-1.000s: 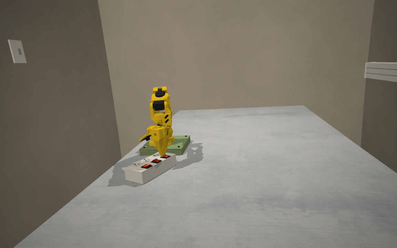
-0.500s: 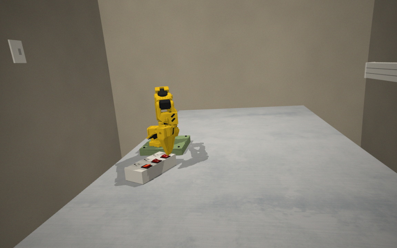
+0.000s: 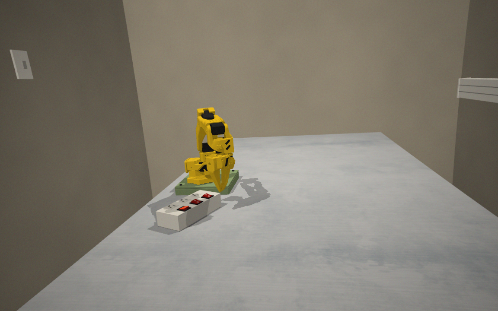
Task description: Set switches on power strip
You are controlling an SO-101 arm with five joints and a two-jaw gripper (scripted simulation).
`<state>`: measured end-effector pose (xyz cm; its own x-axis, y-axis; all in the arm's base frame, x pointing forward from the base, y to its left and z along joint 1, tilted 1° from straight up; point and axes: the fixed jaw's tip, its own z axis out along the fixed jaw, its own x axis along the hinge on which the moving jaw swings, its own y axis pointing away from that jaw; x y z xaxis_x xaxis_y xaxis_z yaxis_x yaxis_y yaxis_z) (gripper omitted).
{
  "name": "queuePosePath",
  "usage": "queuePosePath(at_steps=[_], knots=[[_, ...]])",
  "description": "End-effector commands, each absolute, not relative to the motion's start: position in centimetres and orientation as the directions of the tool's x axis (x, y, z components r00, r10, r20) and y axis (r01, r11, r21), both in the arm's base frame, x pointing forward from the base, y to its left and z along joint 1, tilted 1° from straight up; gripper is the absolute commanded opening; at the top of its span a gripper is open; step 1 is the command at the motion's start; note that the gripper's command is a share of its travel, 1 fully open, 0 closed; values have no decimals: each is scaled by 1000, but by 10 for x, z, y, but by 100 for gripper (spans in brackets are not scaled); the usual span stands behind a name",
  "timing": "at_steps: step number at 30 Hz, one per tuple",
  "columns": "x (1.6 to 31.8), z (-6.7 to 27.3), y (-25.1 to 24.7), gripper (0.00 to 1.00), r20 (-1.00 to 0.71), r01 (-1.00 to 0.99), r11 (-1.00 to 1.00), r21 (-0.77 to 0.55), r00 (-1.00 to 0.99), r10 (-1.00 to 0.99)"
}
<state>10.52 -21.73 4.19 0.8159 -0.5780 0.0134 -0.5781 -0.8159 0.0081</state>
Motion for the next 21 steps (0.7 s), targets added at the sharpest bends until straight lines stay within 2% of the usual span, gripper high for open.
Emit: queuePosePath(at_steps=[1, 21], knots=[[112, 44, -208, 0, 10, -635, -772, 4, 772, -635], [147, 49, -171, 0, 8, -879, -476, -2, 476, -879]])
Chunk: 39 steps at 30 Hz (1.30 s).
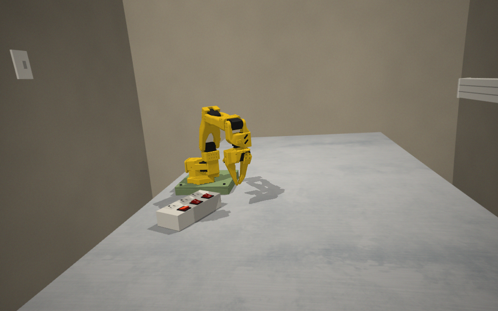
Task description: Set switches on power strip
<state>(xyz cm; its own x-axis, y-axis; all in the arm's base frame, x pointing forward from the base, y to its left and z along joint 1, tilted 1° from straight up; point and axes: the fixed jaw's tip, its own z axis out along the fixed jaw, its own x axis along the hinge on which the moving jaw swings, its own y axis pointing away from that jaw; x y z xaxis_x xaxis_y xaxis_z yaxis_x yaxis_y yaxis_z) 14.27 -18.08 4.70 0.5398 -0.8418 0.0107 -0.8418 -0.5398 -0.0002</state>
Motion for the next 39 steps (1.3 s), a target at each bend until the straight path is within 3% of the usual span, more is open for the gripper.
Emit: queuePosePath(at_steps=[1, 19, 39], knots=[[149, 50, -169, 0, 7, -890, -455, -2, 455, -890], [176, 55, -121, 0, 3, -998, -64, -4, 64, -998], [194, 60, -66, 0, 0, -931, 364, -2, -364, -931]])
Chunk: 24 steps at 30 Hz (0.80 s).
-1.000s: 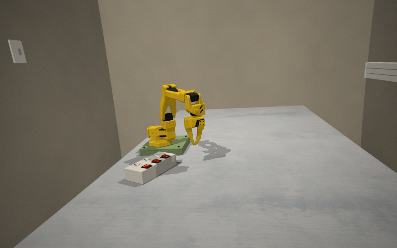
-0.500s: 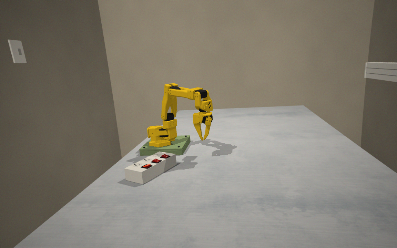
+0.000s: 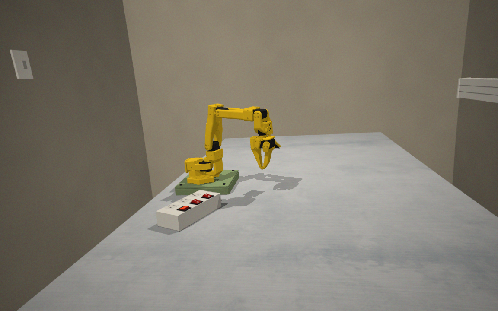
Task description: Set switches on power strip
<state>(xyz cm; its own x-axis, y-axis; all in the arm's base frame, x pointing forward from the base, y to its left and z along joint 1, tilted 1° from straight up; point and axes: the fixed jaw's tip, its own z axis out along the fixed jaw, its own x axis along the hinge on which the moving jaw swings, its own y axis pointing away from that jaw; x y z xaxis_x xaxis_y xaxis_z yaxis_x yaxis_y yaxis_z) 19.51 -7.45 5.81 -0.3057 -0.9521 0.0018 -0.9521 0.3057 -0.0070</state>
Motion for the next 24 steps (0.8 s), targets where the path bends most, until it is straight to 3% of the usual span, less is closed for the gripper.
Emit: queuePosePath(at_steps=[1, 24], knots=[[194, 60, -63, 0, 0, -921, 390, -2, -390, -921], [197, 65, 8, 0, 1, -570, 821, 1, -821, -570]])
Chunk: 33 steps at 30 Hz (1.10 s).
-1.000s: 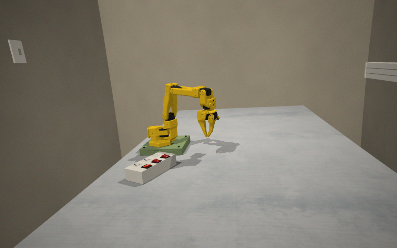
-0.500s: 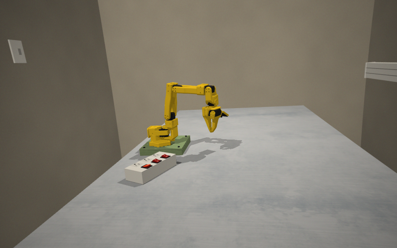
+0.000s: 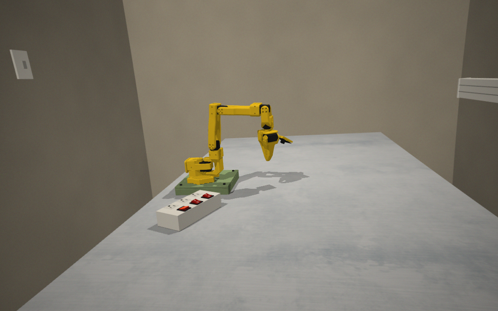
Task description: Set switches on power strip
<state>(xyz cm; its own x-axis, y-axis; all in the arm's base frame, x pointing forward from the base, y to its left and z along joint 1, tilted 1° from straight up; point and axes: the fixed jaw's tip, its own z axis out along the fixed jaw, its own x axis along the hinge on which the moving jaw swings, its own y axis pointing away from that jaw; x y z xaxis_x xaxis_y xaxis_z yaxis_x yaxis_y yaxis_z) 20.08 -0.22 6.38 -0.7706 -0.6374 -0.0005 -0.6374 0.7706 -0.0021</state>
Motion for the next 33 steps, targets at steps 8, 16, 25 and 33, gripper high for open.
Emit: queuePosePath(at_steps=[8, 16, 25, 33], knots=[[194, 67, 28, 0, 3, -419, 908, 1, -908, -419], [190, 68, 47, 0, 4, -265, 964, 0, -964, -265], [183, 70, 65, 0, 5, -96, 995, -1, -995, -96], [177, 71, 78, 0, 6, 39, 999, -2, -999, 39]])
